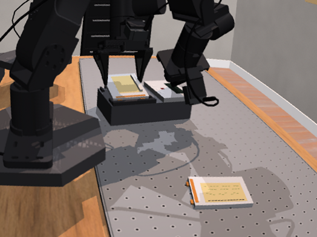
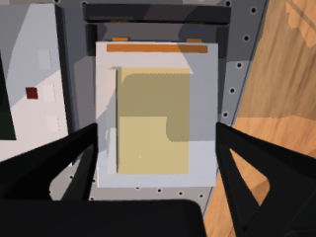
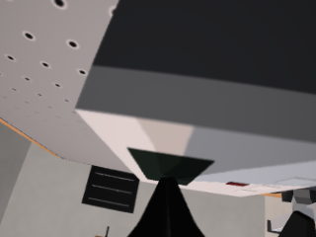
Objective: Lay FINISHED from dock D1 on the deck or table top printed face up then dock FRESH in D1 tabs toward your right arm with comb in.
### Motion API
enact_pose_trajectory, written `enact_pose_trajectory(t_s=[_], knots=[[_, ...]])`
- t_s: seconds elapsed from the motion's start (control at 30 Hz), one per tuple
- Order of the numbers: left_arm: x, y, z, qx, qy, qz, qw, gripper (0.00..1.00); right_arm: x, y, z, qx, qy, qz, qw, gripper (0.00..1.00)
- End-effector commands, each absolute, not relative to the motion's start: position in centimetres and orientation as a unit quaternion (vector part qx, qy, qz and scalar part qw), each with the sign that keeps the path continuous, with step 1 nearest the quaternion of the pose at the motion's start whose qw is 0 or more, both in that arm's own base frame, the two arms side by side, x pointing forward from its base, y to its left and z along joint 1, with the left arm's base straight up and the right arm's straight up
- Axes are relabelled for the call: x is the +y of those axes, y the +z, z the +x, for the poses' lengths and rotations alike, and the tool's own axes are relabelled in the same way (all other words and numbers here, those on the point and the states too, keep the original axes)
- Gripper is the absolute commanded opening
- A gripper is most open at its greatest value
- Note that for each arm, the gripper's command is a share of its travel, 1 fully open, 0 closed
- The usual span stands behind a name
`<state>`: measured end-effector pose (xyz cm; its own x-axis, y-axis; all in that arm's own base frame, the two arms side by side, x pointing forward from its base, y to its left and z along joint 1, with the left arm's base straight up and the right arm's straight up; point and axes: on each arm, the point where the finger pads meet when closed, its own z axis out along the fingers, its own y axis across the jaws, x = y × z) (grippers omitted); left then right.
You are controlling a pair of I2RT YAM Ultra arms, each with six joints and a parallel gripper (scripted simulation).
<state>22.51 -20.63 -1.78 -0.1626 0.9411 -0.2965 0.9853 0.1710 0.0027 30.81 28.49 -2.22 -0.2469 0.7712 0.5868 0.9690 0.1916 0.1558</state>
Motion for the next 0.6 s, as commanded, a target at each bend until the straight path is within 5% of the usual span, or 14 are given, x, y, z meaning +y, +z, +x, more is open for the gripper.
enact_pose_trajectory(t_s=[0.0, 0.57], knots=[[-20.88, -1.45, 22.74, 0.755, -0.097, 0.637, 0.122, 0.0, 23.75, -7.47, 28.09, -0.742, -0.148, -0.632, 0.166, 0.0], [-20.88, -1.45, 22.74, 0.755, -0.097, 0.637, 0.122, 0.0, 23.75, -7.47, 27.89, -0.742, -0.148, -0.632, 0.166, 0.0]])
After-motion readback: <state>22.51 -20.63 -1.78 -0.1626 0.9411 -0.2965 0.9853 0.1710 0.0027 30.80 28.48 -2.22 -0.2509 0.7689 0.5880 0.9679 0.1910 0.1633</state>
